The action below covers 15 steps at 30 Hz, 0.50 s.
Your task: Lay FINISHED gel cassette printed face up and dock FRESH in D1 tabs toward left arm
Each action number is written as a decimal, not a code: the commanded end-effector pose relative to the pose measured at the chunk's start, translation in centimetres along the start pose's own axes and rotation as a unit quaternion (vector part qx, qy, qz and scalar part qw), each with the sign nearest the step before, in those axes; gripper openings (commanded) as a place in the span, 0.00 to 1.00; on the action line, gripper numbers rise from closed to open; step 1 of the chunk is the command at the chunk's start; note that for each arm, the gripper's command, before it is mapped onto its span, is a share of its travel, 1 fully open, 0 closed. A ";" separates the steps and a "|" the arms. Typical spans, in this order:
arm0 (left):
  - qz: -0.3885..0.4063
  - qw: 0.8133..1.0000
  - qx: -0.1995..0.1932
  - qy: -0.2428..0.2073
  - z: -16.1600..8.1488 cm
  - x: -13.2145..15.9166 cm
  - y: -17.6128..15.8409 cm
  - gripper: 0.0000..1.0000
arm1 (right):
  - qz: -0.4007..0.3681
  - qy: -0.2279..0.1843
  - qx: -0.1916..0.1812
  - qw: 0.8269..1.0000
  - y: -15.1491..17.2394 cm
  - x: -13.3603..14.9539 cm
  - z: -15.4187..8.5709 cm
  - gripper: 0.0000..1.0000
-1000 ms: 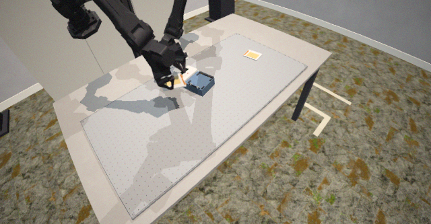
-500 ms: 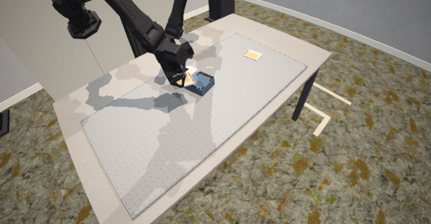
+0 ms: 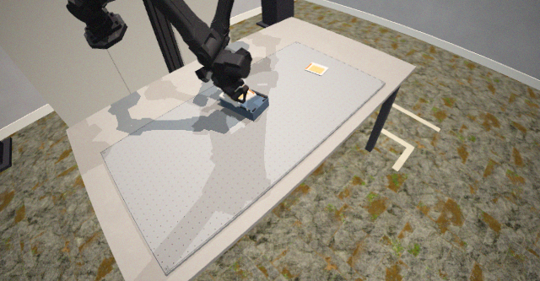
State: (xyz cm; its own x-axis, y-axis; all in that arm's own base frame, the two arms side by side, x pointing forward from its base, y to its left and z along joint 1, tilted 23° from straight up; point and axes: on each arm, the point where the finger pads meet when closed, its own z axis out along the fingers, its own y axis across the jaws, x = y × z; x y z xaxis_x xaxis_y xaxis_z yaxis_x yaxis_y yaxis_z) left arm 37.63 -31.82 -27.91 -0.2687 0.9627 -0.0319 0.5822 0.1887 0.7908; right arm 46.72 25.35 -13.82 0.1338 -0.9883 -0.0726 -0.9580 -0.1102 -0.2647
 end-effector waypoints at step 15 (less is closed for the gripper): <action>0.032 0.998 0.035 0.037 3.3 4.8 -4.9 0.00 | -0.123 -0.031 0.022 0.992 0.6 -6.7 4.3 0.00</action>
State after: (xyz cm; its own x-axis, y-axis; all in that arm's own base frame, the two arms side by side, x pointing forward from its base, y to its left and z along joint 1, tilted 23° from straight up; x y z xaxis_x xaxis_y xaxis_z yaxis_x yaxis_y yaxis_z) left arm 37.63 -31.82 -27.91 -0.2687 0.9627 -0.0319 0.5822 0.1887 0.7908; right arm 45.47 30.44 -17.76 0.3242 -0.9447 -0.0505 -0.9168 -0.3006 -0.2628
